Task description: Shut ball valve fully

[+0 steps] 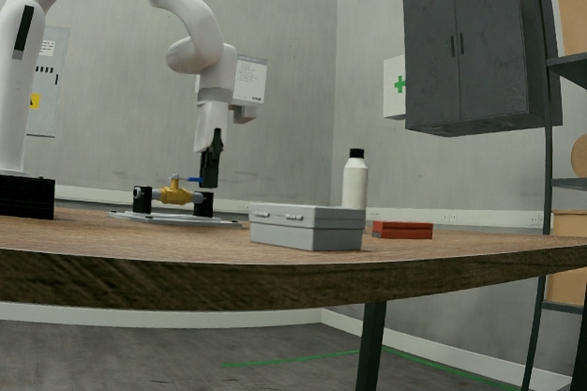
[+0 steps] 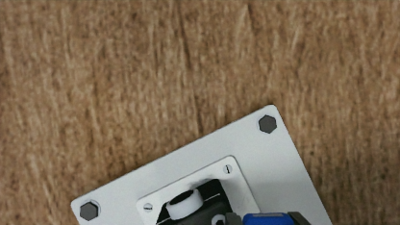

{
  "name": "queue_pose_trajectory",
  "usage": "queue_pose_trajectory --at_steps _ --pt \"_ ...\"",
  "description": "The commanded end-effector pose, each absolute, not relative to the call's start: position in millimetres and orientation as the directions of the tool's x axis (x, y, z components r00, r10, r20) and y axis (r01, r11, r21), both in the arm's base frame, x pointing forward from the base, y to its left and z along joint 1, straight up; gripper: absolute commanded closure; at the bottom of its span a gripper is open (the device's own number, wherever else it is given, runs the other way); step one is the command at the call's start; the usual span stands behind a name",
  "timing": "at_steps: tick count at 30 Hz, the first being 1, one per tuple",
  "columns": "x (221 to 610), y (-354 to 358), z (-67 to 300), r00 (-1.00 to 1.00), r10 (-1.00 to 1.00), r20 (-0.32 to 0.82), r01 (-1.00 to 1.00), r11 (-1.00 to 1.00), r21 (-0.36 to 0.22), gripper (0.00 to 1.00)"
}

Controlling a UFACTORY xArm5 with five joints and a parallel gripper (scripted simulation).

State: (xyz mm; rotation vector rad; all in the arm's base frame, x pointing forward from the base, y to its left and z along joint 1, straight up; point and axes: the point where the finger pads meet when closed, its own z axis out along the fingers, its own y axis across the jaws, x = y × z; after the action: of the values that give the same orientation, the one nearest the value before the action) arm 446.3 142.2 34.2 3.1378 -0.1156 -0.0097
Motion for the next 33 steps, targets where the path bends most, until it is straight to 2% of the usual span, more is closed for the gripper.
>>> queue_pose_trajectory --at_steps 1,33 --pt "448 139 36 0.994 -0.109 -0.002 -0.109 -0.994 0.001 1.0" --pt "445 126 36 0.955 -0.296 -0.002 -0.296 -0.955 0.001 1.0"
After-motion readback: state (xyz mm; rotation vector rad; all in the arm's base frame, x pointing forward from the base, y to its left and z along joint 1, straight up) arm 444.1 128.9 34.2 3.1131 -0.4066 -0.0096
